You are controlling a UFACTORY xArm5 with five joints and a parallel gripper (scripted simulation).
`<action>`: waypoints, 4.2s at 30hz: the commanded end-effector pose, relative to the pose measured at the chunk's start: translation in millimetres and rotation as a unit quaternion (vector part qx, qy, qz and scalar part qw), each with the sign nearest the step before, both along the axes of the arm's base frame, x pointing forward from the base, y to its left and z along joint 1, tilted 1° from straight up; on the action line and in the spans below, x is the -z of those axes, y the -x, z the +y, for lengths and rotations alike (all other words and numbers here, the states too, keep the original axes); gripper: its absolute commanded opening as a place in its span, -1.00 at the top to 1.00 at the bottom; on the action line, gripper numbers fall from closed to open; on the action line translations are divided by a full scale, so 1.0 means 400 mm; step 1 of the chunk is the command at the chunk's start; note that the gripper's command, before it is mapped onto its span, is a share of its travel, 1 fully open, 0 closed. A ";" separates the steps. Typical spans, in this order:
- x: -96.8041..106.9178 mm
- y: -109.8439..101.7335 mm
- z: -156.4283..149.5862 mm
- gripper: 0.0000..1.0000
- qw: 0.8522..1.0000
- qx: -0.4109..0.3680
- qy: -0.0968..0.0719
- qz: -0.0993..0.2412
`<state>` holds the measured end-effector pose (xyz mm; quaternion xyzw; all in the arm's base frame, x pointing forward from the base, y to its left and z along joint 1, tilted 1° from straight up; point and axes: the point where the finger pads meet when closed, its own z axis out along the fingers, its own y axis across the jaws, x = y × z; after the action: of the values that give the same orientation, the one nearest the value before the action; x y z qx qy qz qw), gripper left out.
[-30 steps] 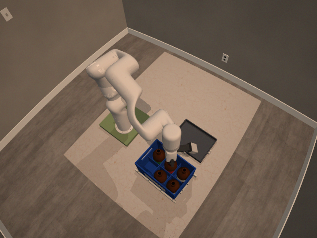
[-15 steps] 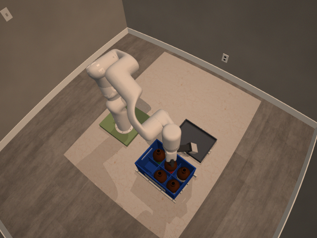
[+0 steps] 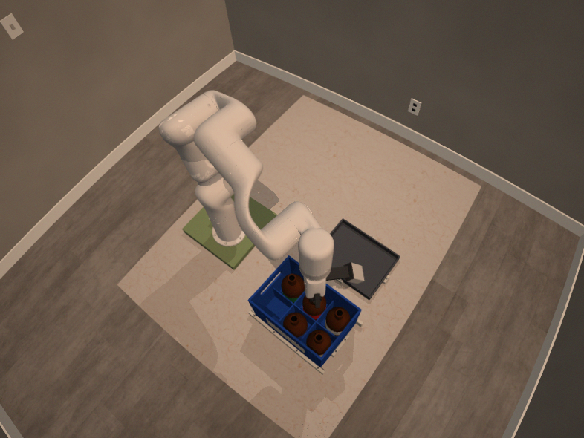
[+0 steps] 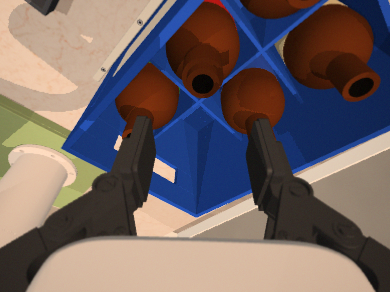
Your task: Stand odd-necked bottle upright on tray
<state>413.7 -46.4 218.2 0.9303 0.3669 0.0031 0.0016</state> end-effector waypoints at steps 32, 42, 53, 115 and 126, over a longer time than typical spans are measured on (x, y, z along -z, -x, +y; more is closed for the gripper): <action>0.084 -0.003 0.000 -0.30 1.000 0.000 0.000 -0.002; 0.097 -0.004 0.000 -0.30 1.000 0.000 0.000 -0.002; 0.098 -0.004 0.000 -0.30 1.000 0.000 0.000 -0.002; 0.098 -0.004 0.000 -0.30 1.000 0.000 0.000 -0.002; 0.098 -0.004 0.000 -0.30 1.000 0.000 0.000 -0.002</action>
<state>414.1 -46.1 177.7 0.9302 0.3669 0.0030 0.0016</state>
